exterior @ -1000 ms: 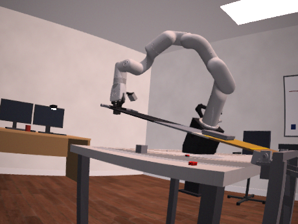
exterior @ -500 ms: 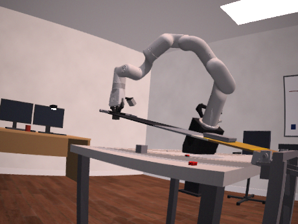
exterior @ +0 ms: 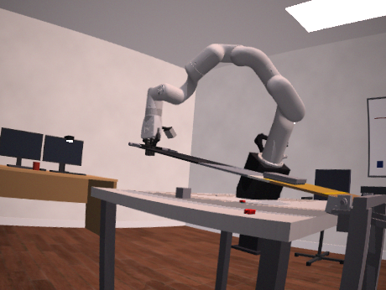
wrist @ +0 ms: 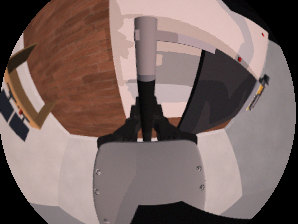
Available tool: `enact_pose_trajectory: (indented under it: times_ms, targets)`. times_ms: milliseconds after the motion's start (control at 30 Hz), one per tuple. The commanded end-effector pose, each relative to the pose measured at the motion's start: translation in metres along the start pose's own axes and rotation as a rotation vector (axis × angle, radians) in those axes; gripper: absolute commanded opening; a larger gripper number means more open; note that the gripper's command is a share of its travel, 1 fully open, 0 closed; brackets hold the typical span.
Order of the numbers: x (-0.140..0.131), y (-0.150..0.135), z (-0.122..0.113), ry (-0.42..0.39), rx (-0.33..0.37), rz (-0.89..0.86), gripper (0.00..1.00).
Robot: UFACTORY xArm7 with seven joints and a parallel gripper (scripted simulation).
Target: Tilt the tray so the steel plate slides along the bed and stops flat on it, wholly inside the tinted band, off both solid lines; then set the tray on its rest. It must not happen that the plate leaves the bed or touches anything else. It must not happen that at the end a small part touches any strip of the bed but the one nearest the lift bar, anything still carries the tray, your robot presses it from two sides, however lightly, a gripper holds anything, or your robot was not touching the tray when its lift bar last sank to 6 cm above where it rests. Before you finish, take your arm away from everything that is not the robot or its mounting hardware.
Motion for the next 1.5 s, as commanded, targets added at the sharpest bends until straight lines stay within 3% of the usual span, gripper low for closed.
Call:
enact_pose_trajectory:
  times_ms: [0, 67, 100, 133, 233, 300, 1033, 1200, 1233, 1300, 1400, 1467]
  targets:
    - [0.001, 0.006, -0.045, -0.006, 0.007, 0.000, 0.00]
    - [0.002, 0.014, -0.077, -0.006, 0.007, 0.000, 0.00]
    - [0.003, 0.015, -0.082, -0.006, 0.007, 0.000, 0.00]
    - [0.002, 0.014, -0.077, -0.006, 0.007, 0.000, 0.00]
    - [0.000, 0.002, -0.026, -0.006, 0.007, 0.000, 0.00]
    - [-0.001, -0.001, -0.007, -0.006, 0.007, 0.000, 0.00]
    - [-0.001, -0.003, 0.000, -0.006, 0.007, 0.000, 0.00]
    - [0.002, 0.013, -0.074, -0.006, 0.007, 0.000, 0.00]
    - [0.003, 0.014, -0.079, -0.006, 0.007, 0.000, 0.00]
    - [0.001, 0.010, -0.060, -0.006, 0.007, 0.000, 0.00]
    - [-0.001, -0.001, -0.009, -0.006, 0.007, 0.000, 0.00]
    - [-0.001, -0.002, -0.004, -0.006, 0.007, 0.000, 0.00]
Point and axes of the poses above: the point where the finger pads meet when closed, its own z axis out along the fingers, its own y axis across the jaws, x = y × z, the point moved 7 cm from there along -z, back along the fingers, and after that the axes turned 12 degrees about z, right-handed, at the moved point
